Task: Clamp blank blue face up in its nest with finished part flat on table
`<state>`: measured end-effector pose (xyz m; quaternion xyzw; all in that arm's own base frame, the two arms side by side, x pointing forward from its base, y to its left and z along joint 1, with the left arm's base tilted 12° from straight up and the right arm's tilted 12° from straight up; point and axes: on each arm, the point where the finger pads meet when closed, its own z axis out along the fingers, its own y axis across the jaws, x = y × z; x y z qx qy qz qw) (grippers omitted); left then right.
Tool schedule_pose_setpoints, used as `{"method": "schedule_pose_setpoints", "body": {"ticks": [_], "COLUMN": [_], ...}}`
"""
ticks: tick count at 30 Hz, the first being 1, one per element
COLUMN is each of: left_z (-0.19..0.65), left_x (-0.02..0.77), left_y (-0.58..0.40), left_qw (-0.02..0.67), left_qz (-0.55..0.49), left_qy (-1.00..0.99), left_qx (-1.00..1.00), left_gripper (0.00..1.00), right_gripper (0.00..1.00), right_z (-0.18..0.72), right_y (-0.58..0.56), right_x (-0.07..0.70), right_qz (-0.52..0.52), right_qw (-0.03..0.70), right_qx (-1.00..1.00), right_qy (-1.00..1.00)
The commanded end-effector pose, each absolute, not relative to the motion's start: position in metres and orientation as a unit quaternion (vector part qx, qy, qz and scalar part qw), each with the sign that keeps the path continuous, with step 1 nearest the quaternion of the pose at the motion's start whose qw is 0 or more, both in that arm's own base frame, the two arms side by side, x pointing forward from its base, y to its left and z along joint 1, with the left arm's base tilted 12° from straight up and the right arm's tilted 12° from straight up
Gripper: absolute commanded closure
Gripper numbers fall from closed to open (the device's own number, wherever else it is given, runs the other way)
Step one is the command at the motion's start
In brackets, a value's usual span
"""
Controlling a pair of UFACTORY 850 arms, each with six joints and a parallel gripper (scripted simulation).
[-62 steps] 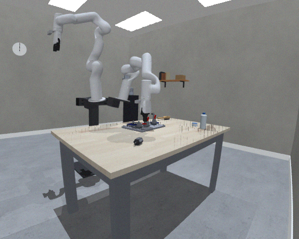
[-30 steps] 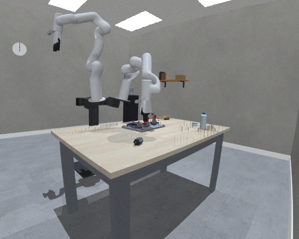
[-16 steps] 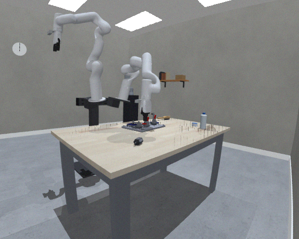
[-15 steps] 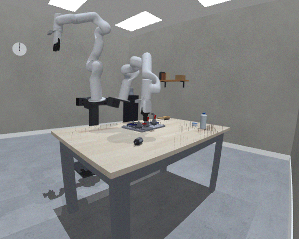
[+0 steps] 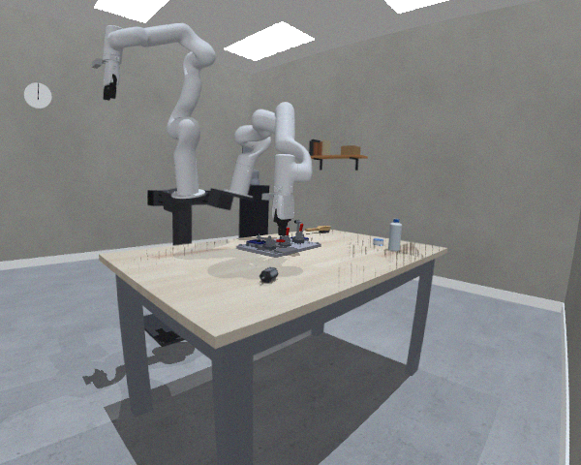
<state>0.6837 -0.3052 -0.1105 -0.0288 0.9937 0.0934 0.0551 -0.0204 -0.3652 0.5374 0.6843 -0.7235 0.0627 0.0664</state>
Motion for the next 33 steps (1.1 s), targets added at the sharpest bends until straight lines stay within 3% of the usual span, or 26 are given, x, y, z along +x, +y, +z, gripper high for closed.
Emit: {"method": "schedule_pose_setpoints", "body": {"ticks": [1,33], "left_z": [-0.1089,-0.1168], "left_x": [0.6849,0.6858], "left_y": [-0.3061,-0.3046], "left_qw": [0.056,0.056], "left_qz": [0.093,0.093], "left_qy": [0.994,0.994], "left_qx": [-0.029,-0.029], "left_gripper": [1.0,1.0], "right_gripper": [0.0,0.0], "right_z": [0.5383,0.5383], "right_y": [-0.3655,-0.3655], "right_x": [-0.0204,-0.0204], "right_qz": [0.063,0.063], "right_qw": [0.067,0.067], "right_qx": [0.684,0.684], "right_qy": [-0.723,-0.723]}}
